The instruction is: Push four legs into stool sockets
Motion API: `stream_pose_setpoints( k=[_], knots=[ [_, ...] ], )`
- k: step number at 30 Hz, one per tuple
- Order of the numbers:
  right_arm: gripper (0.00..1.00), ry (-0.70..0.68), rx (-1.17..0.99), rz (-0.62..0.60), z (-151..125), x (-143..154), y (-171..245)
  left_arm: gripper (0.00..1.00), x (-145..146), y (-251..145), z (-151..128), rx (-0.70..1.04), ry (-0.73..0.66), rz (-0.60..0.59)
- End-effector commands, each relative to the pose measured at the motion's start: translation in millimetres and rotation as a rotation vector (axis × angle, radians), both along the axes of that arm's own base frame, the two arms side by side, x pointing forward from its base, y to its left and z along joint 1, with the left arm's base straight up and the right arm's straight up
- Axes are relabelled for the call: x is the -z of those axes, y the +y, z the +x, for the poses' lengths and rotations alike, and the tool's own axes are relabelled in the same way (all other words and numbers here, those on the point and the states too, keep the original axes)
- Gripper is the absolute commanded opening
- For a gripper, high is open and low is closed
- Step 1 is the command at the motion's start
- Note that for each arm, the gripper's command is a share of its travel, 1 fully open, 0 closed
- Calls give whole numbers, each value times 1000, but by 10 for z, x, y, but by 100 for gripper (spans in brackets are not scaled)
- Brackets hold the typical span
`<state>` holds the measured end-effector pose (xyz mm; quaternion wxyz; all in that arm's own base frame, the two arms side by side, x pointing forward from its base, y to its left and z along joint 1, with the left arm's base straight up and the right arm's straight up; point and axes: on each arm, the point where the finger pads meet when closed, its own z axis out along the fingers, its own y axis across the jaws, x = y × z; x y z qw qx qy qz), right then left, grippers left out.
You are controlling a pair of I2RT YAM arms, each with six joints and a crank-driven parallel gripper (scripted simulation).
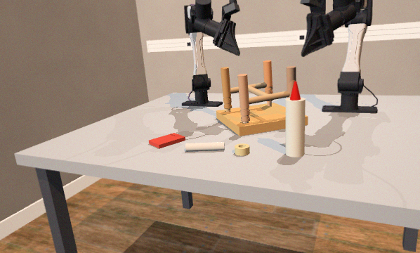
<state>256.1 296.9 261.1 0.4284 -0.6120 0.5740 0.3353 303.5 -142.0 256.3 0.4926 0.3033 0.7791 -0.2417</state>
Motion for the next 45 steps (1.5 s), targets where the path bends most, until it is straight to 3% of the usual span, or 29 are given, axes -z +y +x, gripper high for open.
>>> stream_pose_setpoints(
  k=[1,3,7,11,13,17,19,21,34,39,41,45],
  knots=[
    [0,-31,109,15,163,-64,-79,0,-250,61,162,-67,-95,-10],
    [0,-40,174,19,274,-95,-188,0,-457,151,210,-108,-155,-16],
    [0,-50,278,29,439,-140,-357,0,-161,214,357,-157,-88,3],
    [0,-43,254,24,406,-101,-337,0,-288,177,233,-135,-125,-9],
    [0,-116,250,61,440,-397,-384,0,-351,204,226,-125,-146,-7],
    [0,-95,238,41,469,-288,-312,0,-228,231,266,-139,-111,1],
    [0,-34,233,2,413,6,-316,0,-229,140,232,-111,-112,0],
    [0,-17,242,2,411,-124,-261,0,-208,142,247,-127,-60,6],
    [0,172,291,-169,131,-8,-3,0,-30,-8,81,-148,147,92],
    [0,263,317,-309,-146,39,169,0,46,-118,-87,-147,273,180],
    [0,218,271,-245,-79,-49,259,0,-49,-182,12,-124,215,141],
    [0,264,287,-325,-231,24,314,0,2,-223,-86,-124,275,188]
  ],
)
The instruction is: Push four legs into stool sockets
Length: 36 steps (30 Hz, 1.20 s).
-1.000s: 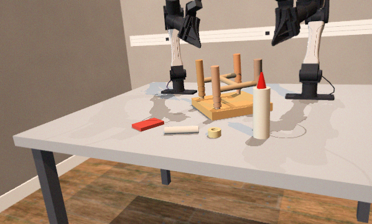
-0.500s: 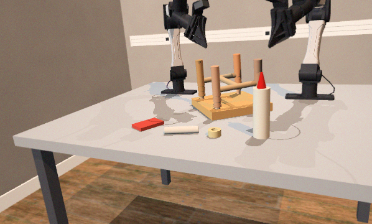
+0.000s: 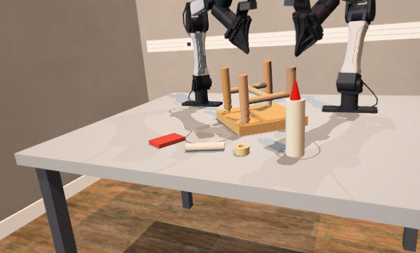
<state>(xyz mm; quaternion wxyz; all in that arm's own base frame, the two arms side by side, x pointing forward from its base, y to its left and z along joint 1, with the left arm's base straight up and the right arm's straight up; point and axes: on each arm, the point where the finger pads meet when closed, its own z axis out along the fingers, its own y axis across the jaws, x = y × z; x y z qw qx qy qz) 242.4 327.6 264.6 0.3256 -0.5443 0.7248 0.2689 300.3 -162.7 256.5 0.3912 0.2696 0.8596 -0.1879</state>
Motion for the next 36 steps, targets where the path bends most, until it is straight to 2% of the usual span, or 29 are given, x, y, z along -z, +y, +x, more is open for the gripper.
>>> stream_pose_setpoints(
  k=[1,4,6,11,12,13,21,24,30,36],
  knots=[
    [0,70,39,-97,-141,69,23,0,13,-24,-85,-19,72,49],
    [0,105,55,-171,-301,95,65,0,48,-52,-190,-21,132,101],
    [0,105,55,-171,-301,95,65,0,48,-52,-190,-21,132,101],
    [0,143,81,-320,-630,118,113,0,81,-90,-412,-15,234,218],
    [0,120,82,-261,-473,51,119,0,20,-114,-306,-18,189,172],
    [0,119,32,-243,-566,58,251,0,14,-193,-291,6,180,161],
    [0,141,70,-418,-933,121,216,0,53,-173,-562,10,282,303],
    [0,138,81,-439,-958,116,199,0,49,-165,-593,9,292,323],
    [0,118,64,-488,-1178,95,271,0,18,-225,-693,33,314,381],
    [0,94,57,-467,-1250,47,391,0,-12,-259,-737,46,316,405]
  ],
)
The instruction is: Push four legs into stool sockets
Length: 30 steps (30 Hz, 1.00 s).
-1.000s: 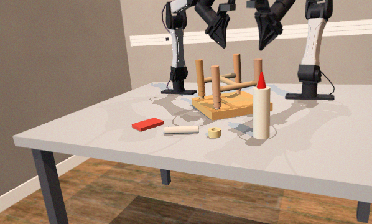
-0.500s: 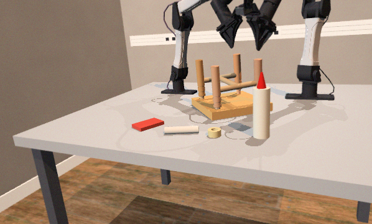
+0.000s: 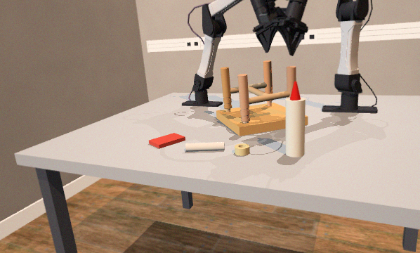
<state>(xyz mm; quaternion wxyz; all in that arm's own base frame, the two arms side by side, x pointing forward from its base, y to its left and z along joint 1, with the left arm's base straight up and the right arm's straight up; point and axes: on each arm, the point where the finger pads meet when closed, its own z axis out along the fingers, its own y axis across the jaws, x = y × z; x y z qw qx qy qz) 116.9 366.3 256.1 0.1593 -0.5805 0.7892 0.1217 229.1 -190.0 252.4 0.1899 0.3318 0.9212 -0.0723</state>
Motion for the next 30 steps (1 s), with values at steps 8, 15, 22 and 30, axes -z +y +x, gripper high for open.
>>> stream_pose_setpoints(
  k=[8,15,22,30],
  knots=[
    [0,-7,-25,26,-96,-157,-8,0,-141,-76,40,14,-43,-36],
    [0,-10,-7,20,-33,-137,-21,0,47,-6,-25,13,-20,-16],
    [0,-10,-7,20,-33,-137,-21,0,99,-2,-12,4,-28,-18],
    [0,-10,-7,20,-33,-137,-21,0,235,23,-4,2,-24,-14]
  ],
)
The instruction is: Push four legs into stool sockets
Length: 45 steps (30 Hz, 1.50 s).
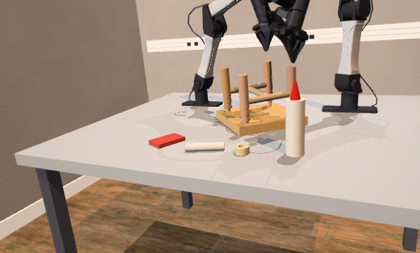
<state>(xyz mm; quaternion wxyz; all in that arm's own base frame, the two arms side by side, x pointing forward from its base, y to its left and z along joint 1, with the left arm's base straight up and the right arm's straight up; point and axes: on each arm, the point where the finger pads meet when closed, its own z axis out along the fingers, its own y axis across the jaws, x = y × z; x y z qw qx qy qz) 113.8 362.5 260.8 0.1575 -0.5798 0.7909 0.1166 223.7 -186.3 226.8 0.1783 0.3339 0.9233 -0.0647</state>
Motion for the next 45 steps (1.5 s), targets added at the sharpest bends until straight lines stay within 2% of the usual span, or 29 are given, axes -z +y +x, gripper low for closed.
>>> stream_pose_setpoints(
  k=[1,10,40,45],
  knots=[
    [0,-8,-11,30,-2,-91,16,0,-4,-12,51,1,-41,-37],
    [0,-8,-11,30,-2,-91,16,0,-75,-11,68,-4,-62,-53],
    [0,-25,9,28,71,232,-52,0,-20,-44,71,4,-47,-40],
    [0,-24,9,34,68,215,-52,0,-20,-44,71,4,-47,-40]
  ],
)
